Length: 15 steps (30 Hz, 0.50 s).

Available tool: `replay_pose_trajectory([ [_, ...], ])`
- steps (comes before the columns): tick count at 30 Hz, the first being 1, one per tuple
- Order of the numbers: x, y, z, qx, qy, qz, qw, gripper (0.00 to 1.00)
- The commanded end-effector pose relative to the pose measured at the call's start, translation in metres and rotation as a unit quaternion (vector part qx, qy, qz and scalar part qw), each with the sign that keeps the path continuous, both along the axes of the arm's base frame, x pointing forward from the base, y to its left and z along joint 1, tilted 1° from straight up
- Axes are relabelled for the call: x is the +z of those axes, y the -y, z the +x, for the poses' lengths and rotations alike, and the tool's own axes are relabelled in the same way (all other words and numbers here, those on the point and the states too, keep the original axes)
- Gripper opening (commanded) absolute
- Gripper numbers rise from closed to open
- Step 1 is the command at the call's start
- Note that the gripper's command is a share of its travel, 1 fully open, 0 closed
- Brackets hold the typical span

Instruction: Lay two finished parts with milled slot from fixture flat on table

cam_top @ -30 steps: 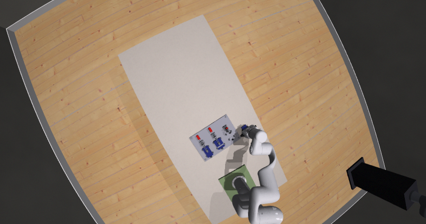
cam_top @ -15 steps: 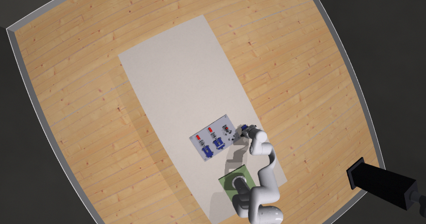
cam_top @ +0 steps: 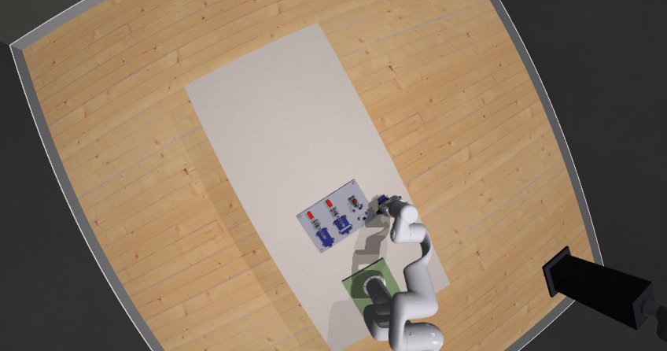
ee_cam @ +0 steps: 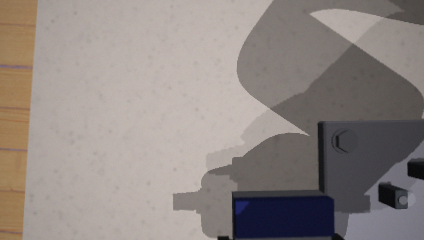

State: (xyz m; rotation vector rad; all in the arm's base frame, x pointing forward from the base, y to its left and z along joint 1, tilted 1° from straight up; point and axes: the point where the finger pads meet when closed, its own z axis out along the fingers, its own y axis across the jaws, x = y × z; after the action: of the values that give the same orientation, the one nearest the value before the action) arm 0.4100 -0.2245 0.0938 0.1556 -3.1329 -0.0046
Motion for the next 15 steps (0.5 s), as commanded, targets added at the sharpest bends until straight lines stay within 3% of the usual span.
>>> replay_pose_trajectory([
  [1,-0.002,0.001,0.001,0.0,0.002,-0.001,1.0,0.0],
  [15,-0.023,0.001,0.001,0.0,0.002,-0.001,1.0,0.0],
])
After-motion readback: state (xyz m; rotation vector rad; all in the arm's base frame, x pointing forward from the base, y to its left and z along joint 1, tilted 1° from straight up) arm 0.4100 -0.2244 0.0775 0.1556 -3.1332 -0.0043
